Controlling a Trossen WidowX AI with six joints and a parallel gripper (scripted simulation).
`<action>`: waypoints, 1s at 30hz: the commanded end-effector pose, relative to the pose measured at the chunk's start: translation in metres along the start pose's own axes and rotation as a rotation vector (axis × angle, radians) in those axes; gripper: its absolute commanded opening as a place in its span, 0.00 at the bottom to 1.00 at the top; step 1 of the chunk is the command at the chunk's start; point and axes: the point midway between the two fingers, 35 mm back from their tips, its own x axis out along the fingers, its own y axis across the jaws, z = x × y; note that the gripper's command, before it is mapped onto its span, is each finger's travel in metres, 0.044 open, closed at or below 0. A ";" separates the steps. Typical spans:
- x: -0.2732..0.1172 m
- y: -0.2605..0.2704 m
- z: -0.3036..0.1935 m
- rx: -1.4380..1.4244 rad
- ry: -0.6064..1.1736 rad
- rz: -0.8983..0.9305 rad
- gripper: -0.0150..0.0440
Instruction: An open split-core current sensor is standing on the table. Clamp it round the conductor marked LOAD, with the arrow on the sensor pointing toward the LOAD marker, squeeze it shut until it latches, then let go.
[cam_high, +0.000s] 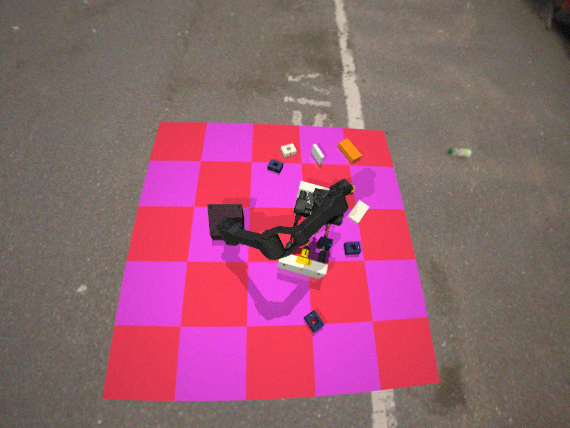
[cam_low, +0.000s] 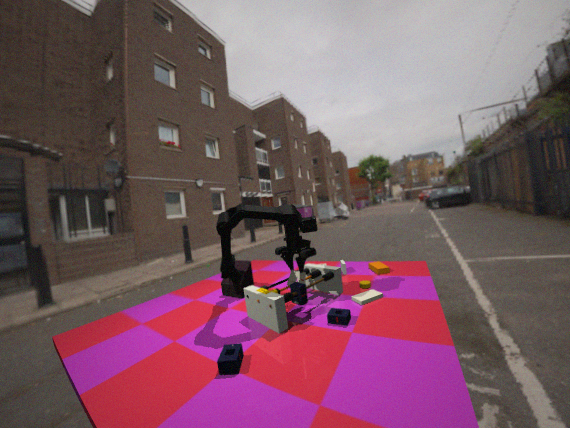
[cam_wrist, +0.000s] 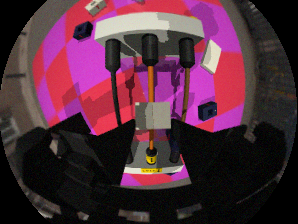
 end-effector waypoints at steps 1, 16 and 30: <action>0.008 0.000 -0.001 -0.005 0.004 -0.002 0.25; 0.016 0.000 -0.001 0.000 0.003 -0.002 0.25; 0.016 0.000 -0.001 0.000 0.003 -0.002 0.25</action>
